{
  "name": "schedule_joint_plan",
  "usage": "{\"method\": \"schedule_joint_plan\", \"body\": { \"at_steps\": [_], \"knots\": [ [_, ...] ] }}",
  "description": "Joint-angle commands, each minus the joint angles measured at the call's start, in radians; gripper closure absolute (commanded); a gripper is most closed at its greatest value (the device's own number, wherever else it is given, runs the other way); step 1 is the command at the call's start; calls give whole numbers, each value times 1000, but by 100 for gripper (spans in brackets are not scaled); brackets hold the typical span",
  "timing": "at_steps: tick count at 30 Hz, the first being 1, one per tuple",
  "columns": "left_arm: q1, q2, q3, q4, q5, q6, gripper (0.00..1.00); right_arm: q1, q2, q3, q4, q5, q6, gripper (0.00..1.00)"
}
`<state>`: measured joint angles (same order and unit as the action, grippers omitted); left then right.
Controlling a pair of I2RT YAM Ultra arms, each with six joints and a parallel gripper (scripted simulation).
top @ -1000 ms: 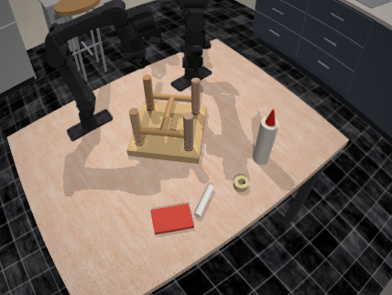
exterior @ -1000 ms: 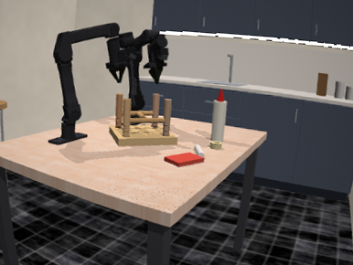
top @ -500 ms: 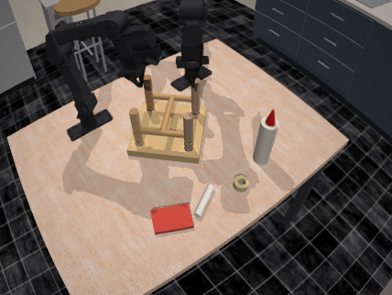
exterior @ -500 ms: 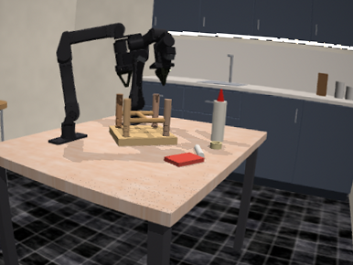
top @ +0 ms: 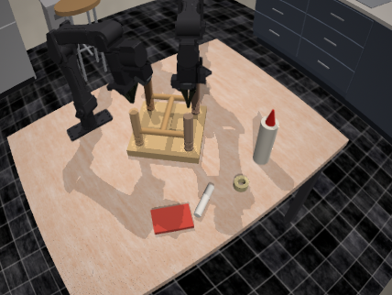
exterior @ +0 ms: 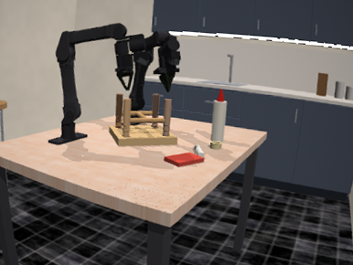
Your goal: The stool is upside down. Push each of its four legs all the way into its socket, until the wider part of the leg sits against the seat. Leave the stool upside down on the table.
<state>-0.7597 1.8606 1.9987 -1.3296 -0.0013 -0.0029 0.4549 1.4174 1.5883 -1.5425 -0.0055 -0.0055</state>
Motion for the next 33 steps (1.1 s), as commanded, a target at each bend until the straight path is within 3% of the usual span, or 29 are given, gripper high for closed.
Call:
{"method": "schedule_joint_plan", "body": {
  "at_steps": [1, 6, 7, 25, 33],
  "knots": [
    [-12, -30, 46, 22, 6, 8, 100, -5, -6, 33, 25, 10, 8, 100],
    [0, -35, 38, 29, 1, 4, 100, 6, -5, 21, 25, 10, 4, 100],
    [4, -45, -12, 35, 0, 7, 100, 9, -7, 33, 25, 9, 5, 100],
    [6, -80, -162, 160, -3, 8, 100, -4, -7, 33, 25, 7, 5, 100],
    [7, -89, -128, 166, -4, 8, 100, -5, -44, -50, 57, 8, 6, 100]
  ]
}}
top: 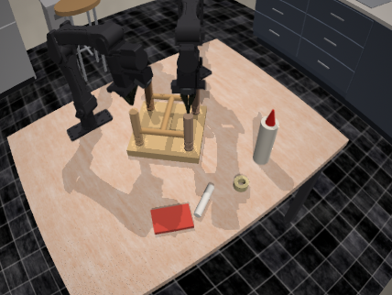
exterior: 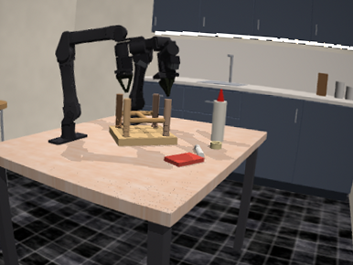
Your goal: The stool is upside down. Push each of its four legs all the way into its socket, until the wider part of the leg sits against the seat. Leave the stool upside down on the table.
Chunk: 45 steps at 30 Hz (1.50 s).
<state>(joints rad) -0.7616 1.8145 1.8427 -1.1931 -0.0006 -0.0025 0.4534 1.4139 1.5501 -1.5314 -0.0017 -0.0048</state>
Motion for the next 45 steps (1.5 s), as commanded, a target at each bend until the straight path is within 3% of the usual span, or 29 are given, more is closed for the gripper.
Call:
{"method": "schedule_joint_plan", "body": {
  "at_steps": [1, 15, 23, 25, 29, 30, 31, 45],
  "knots": [
    [9, -45, 28, 30, -5, 7, 100, -4, -43, -18, 52, 4, 5, 100],
    [9, -52, 28, 31, -5, 7, 100, -8, -64, -119, 131, 7, 7, 100],
    [9, -52, 28, 31, -5, 7, 100, -9, -70, -81, 135, 6, 7, 100],
    [1, 5, -14, 1, -1, 1, 100, -10, -78, -83, 136, 7, 7, 100],
    [1, 5, -99, 68, 0, 1, 100, -1, -25, -135, 100, 1, 1, 100],
    [10, -50, -39, 41, -5, 8, 100, -10, -77, -107, 134, 6, 7, 100],
    [6, -25, -19, 47, -5, 8, 100, -10, -78, -97, 134, 6, 7, 100],
    [2, -31, 18, 12, -5, 6, 100, -10, -79, -89, 134, 6, 7, 100]
  ]
}}
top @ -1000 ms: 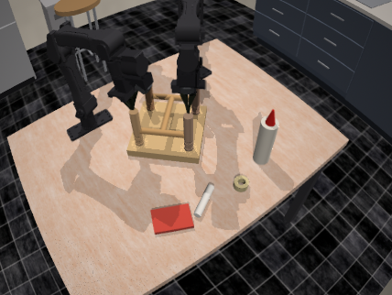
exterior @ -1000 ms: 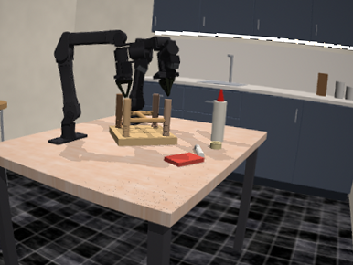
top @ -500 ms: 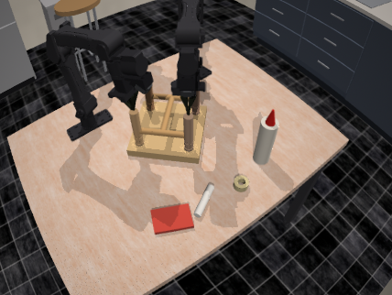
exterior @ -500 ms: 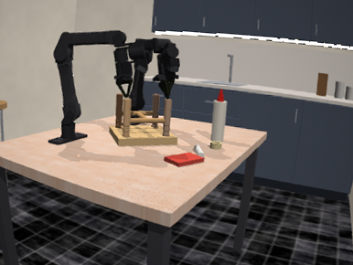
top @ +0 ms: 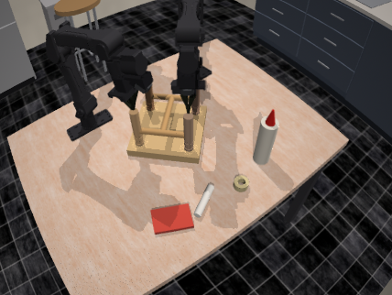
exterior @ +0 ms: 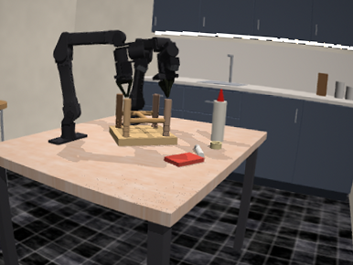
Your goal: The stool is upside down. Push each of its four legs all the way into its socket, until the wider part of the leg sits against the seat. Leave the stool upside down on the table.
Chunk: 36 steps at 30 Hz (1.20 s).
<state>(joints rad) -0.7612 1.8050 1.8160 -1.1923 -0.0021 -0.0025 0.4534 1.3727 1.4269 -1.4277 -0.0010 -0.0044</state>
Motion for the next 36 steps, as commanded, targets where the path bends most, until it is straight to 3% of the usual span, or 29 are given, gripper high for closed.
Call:
{"method": "schedule_joint_plan", "body": {
  "at_steps": [1, 10, 13, 16, 20, 36],
  "knots": [
    [0, -46, 63, -60, -4, 6, 100, -10, -38, 34, 30, 6, 6, 100],
    [-7, -50, 191, -153, -4, 4, 100, -10, -38, 34, 30, 6, 6, 100],
    [-4, -28, 200, -162, -4, 0, 100, -10, -38, 34, 30, 6, 6, 100],
    [-8, -56, 131, -117, -4, 0, 100, -10, -38, 34, 30, 6, 6, 100],
    [-2, -64, 182, -133, -3, 3, 100, -10, -38, 34, 30, 6, 6, 100],
    [-1, -63, 183, -128, -3, 3, 100, -10, 9, 77, -24, 6, 6, 100]
  ]
}}
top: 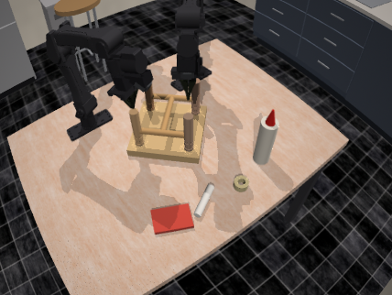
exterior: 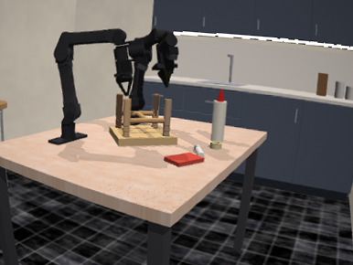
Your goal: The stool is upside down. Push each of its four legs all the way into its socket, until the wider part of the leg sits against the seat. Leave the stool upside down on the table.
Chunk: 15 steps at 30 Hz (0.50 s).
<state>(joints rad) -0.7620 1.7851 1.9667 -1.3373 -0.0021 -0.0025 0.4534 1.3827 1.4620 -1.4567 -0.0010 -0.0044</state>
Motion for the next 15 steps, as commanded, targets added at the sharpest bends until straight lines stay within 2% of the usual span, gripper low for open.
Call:
{"method": "schedule_joint_plan", "body": {
  "at_steps": [1, 3, 4, 6, 10, 13, 14, 15],
  "knots": [
    [0, -43, 32, 17, -3, 3, 100, -10, -27, 40, 25, 6, 6, 100],
    [0, -43, 32, 17, -3, 3, 100, -10, -30, 41, 26, 6, 6, 100],
    [0, -43, 32, 17, -3, 3, 100, -10, 29, 84, -74, 5, 6, 100],
    [0, -43, 32, 17, -3, 3, 100, -9, 20, 125, -101, 6, 6, 100],
    [0, -43, 32, 17, -3, 3, 100, -10, 17, 151, -79, 6, 6, 100],
    [0, -43, 32, 17, -3, 3, 100, -10, 63, 248, -107, 5, 6, 100],
    [0, -43, 32, 17, -3, 3, 100, -9, -29, 189, -108, 6, 8, 100],
    [0, -43, 32, 17, -3, 3, 100, -9, -31, 214, -107, 6, 6, 100]
  ]
}}
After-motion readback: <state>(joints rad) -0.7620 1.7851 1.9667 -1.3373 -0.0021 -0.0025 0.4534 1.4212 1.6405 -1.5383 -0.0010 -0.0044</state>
